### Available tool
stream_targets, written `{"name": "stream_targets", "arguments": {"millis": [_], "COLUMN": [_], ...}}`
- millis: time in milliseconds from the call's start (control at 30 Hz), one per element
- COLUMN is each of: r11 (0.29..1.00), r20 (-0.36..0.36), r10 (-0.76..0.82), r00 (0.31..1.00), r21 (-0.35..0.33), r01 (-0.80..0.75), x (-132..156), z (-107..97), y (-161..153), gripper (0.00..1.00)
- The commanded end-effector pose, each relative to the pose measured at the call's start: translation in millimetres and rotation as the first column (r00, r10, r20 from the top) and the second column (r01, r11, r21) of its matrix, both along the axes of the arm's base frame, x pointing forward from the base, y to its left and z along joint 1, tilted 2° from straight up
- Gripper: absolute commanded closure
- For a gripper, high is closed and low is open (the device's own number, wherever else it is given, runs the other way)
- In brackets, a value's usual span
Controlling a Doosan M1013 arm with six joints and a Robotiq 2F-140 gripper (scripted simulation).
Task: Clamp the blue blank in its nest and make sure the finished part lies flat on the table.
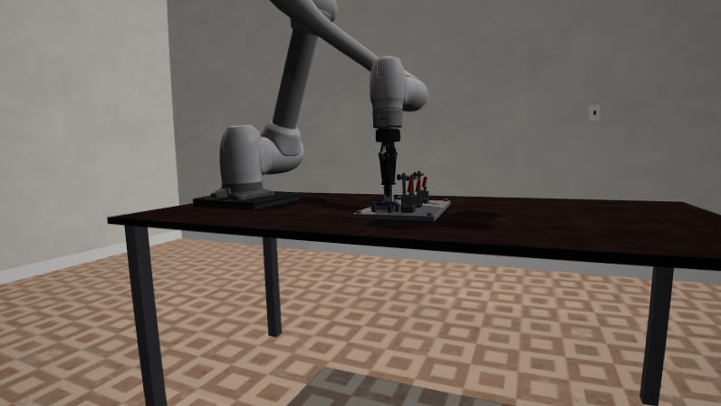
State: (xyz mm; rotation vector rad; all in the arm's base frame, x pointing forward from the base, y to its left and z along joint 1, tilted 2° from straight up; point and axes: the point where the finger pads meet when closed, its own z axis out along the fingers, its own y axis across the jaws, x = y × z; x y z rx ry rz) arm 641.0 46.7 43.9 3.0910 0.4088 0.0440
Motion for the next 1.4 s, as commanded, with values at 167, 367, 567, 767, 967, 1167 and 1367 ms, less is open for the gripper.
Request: {"name": "stream_targets", "arguments": {"millis": [167,367,567,767,967,1167,1367], "r11": [1.0,1.0,1.0,1.0,1.0,1.0,1.0], "r20": [0.0,0.0,0.0,0.0,0.0,0.0,0.0], "r10": [0.0,0.0,0.0,0.0,0.0,0.0,0.0], "r00": [1.0,1.0,1.0,1.0,1.0,1.0,1.0], "r21": [0.0,0.0,0.0,0.0,0.0,0.0,0.0], "r01": [0.0,0.0,0.0,0.0,0.0,0.0,0.0], "x": [0.7,0.7,1.5,1.8,1.8,2.5,2.8], "z": [0.2,0.2,0.3,0.3,0.3,0.4,0.4], "y": [-2.7,-2.7,-5.5,-6.6,-6.6,-9.4,-10.4], "gripper": [1.0,1.0,1.0,1.0,1.0,1.0,1.0]}}
